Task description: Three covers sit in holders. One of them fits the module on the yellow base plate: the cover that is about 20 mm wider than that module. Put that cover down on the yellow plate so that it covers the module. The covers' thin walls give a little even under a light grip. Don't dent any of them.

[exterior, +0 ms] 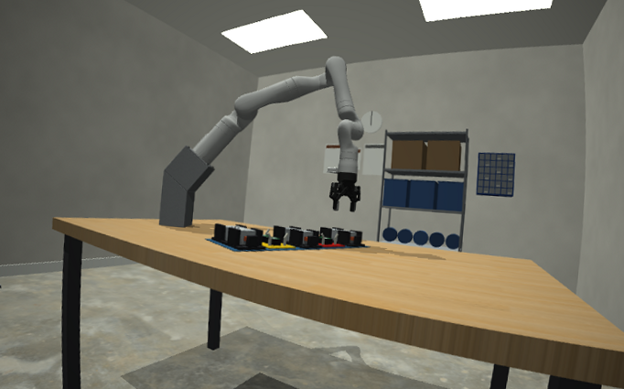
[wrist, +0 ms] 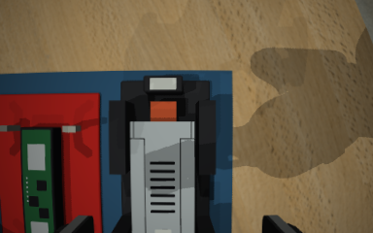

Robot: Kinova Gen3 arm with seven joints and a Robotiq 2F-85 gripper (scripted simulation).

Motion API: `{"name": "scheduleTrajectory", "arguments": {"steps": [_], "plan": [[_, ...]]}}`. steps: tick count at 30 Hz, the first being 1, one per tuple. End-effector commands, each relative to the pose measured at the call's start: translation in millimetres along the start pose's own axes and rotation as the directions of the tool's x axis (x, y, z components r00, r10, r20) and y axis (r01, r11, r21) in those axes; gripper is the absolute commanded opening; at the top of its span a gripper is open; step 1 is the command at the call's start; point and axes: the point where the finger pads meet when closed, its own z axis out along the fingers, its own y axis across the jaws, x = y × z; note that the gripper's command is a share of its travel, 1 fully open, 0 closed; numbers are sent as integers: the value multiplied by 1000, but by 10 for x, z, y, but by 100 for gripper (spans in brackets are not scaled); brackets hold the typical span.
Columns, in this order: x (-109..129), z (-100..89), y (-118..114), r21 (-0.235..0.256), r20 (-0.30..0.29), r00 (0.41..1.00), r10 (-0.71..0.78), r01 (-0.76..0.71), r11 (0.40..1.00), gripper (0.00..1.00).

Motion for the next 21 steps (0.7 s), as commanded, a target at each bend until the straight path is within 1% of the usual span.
{"name": "scheduleTrajectory", "arguments": {"steps": [1, 13, 21], "plan": [[-10, -8, -17, -1, 3, 1000, -2, 2, 1000, 100], [-23, -14, -72, -1, 3, 1000, -2, 2, 1000, 100], [-13, -8, -65, 0, -1, 1000, 1, -1, 1000, 100]]}}
